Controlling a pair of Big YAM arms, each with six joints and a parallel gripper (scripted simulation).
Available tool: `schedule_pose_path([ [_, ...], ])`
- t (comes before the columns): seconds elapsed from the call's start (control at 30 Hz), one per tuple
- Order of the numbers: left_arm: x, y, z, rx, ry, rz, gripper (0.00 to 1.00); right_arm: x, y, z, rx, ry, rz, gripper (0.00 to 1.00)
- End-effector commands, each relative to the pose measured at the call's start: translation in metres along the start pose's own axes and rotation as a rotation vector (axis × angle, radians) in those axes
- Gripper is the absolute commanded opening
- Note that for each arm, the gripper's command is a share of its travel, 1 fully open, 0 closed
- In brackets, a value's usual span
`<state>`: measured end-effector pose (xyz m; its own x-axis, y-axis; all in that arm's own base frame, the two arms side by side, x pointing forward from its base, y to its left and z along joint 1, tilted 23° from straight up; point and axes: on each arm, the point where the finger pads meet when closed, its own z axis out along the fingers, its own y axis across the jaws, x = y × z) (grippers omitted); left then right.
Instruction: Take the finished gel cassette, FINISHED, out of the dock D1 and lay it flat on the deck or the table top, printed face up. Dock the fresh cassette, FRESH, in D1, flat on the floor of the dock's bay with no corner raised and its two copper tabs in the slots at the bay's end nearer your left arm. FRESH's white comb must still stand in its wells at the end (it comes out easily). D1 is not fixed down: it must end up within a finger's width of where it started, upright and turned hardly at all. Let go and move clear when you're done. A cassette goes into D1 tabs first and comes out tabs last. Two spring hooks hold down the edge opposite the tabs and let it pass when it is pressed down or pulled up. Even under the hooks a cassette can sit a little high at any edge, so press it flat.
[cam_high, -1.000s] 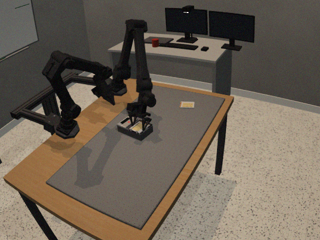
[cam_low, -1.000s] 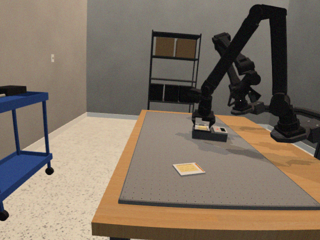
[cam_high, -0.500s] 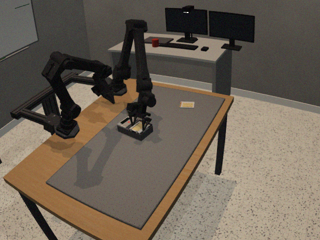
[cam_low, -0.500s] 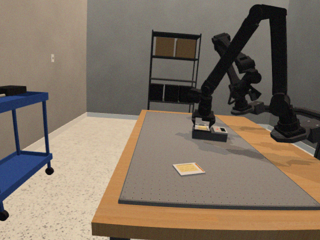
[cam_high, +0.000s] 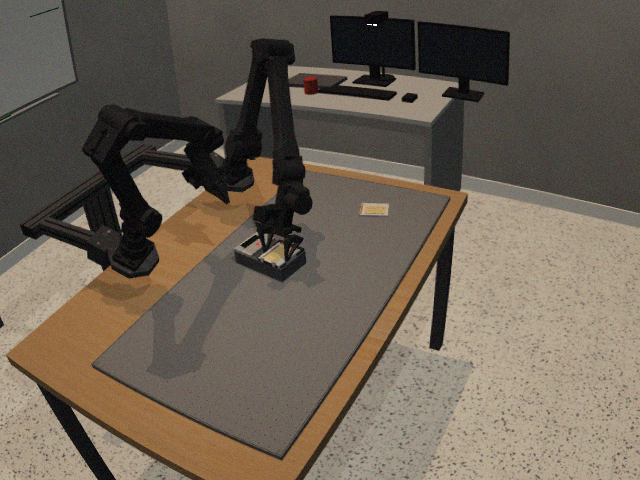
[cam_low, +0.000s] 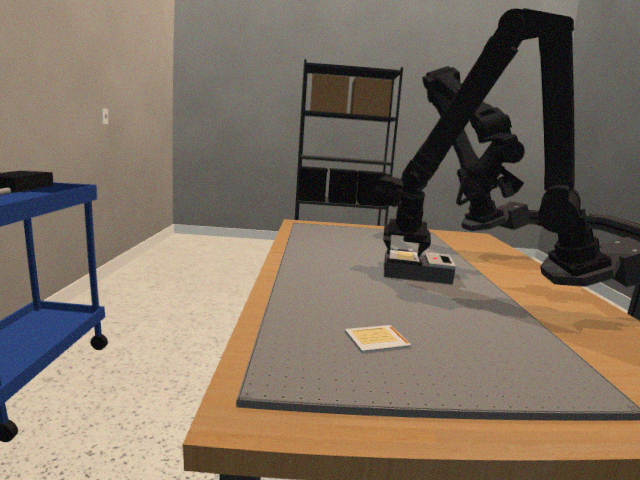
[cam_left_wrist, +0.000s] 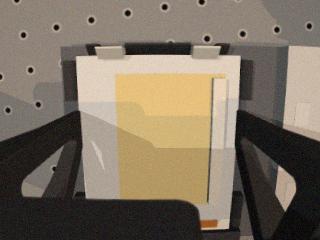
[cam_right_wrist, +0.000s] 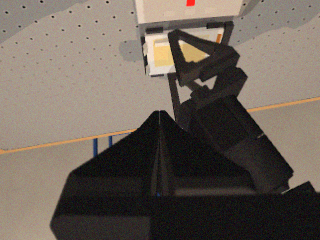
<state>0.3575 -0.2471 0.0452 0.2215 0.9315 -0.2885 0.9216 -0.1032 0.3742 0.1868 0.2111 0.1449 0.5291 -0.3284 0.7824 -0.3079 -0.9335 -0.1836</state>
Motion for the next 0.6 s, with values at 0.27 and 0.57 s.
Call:
schedule_pose_path([
  [0.27,0.0,0.002,-0.002,-0.001,0.013,-0.001,0.0,0.019,-0.025,-0.03,0.048,-0.006,0.052,0.0],
  [0.57,0.0,0.002,-0.002,-0.001,0.013,-0.001,0.0,0.022,-0.025,-0.034,0.049,-0.007,0.053,0.0],
])
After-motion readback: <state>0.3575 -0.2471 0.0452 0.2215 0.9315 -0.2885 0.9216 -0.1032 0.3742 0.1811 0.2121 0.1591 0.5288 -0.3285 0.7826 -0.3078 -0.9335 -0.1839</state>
